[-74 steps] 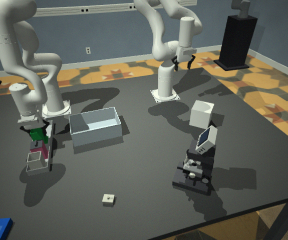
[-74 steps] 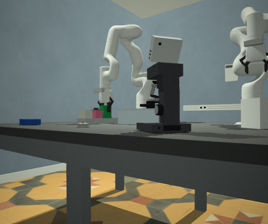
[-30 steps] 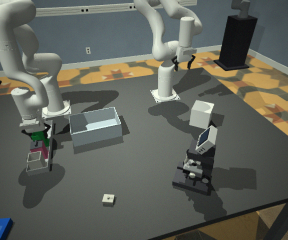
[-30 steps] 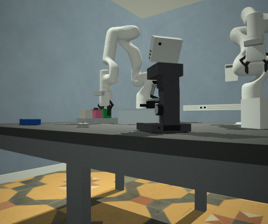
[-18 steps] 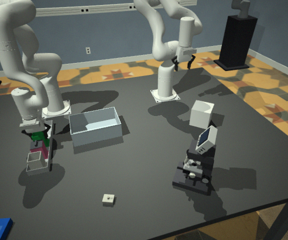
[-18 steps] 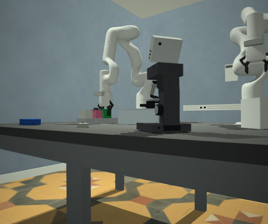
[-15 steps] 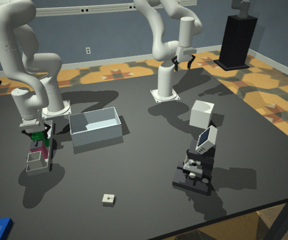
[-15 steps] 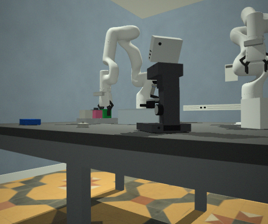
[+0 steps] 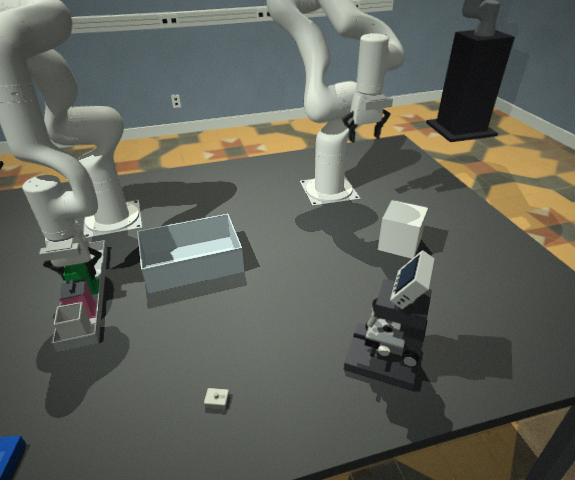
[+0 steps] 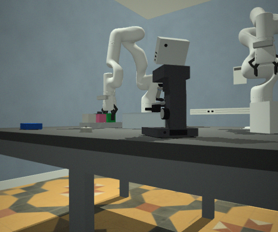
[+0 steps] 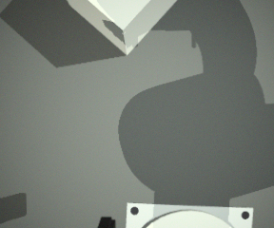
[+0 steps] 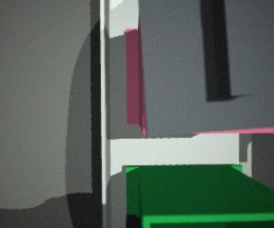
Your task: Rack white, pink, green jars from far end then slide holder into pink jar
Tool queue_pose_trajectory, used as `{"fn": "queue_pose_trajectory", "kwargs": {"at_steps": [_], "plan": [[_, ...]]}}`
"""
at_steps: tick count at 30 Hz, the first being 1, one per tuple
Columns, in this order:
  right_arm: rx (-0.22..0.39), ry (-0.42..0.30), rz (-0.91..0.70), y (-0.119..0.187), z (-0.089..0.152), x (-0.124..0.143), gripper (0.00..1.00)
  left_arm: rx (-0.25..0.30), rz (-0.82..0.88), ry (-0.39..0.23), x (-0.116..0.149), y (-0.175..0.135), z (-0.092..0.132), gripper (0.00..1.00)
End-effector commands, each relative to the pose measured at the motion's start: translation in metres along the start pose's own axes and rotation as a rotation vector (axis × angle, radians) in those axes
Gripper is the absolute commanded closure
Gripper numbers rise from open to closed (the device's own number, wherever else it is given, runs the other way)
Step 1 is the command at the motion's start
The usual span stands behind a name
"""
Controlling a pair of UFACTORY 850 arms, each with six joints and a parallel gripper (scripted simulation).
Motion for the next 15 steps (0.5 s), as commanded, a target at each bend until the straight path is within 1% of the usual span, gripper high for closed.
{"fn": "queue_pose_trajectory", "kwargs": {"at_steps": [1,15], "plan": [[0.000,0.002,0.000,0.0000,-0.0001,-0.0008,1.00,-0.001,0.000,0.001,-0.0005,-0.0002,0.0007,0.00],[0.000,0.002,0.000,0.0000,-0.0021,-0.0008,1.00,-0.001,0.000,0.001,-0.0005,-0.0002,0.0007,0.00]]}}
Point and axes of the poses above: on each arm, the point where the finger pads meet when closed, its own z axis back along the fingers, its own y axis across the jaws, x = y × z, the point moved 1 cm from there along z, back along the fingers, and after that the axes turned 6 degrees about -z, right-handed, at the moved point
